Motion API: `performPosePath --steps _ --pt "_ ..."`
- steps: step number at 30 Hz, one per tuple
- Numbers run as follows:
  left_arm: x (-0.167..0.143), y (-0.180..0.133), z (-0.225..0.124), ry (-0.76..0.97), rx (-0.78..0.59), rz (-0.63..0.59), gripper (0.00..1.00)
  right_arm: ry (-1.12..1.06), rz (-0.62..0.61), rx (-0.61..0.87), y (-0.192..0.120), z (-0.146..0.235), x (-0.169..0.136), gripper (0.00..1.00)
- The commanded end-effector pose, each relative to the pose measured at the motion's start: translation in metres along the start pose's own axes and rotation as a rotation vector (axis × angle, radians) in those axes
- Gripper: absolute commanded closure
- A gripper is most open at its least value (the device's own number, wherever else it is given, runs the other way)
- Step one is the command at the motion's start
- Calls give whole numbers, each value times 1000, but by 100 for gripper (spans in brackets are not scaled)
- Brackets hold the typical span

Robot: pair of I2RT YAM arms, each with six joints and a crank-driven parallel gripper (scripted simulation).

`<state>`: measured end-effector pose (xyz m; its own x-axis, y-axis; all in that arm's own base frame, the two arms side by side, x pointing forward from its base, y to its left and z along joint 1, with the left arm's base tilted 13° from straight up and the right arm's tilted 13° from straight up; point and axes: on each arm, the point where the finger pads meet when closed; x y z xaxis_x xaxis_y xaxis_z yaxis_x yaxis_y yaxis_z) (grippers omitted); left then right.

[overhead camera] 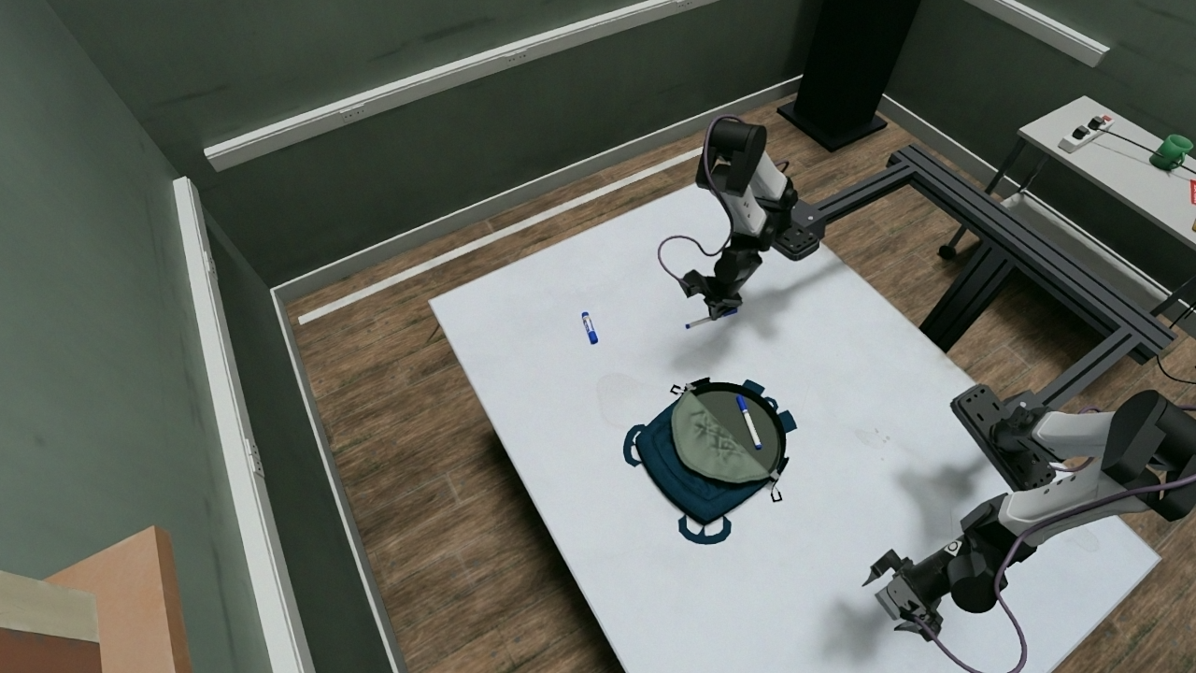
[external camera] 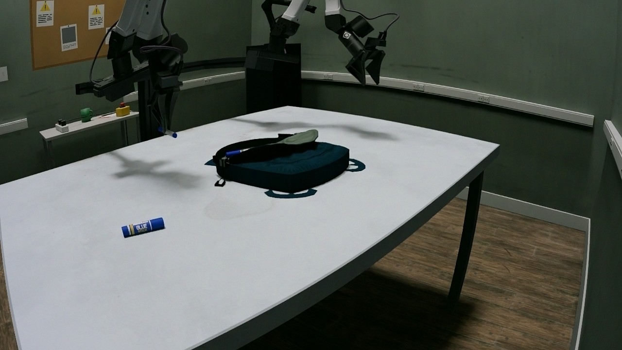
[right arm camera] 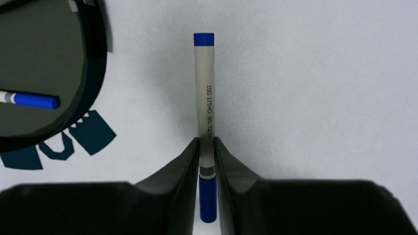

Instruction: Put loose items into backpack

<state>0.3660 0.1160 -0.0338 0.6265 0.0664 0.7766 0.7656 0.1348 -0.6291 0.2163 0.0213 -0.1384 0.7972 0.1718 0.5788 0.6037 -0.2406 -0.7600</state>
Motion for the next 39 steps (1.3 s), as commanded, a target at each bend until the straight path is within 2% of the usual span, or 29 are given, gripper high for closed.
performPosePath --steps 1,12,14,15,16,29,31,39 --pt "5 0 -1 3 -4 -14 10 -131 20 57 0 22 -4 94" --pt "5 0 -1 3 -4 -14 10 -510 -25 277 -1 106 8 94" --pt "5 0 -1 3 -4 -14 10 -510 -25 277 -1 106 8 94" --pt "5 0 -1 3 -4 -14 10 -531 -53 302 -4 116 18 94" --pt "5 0 -1 3 -4 -14 10 -578 -33 317 -2 121 10 94" --pt "5 0 -1 3 -4 -14 10 -1025 -86 581 -4 220 23 94" --pt "5 0 -1 3 -4 -14 10 -1025 -86 581 -4 220 23 94" --pt "5 0 -1 3 -4 -14 10 -1251 -113 715 -4 271 30 94"
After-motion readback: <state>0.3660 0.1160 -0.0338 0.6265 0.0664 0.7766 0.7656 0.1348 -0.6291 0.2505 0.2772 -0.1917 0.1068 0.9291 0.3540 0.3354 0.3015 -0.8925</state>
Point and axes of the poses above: on each arm, the point where the finger pads meet when closed, its own y axis out along the fingers, its own z axis across the jaws, x = y × z, and after that the axes turned 12 degrees about -y, right-handed
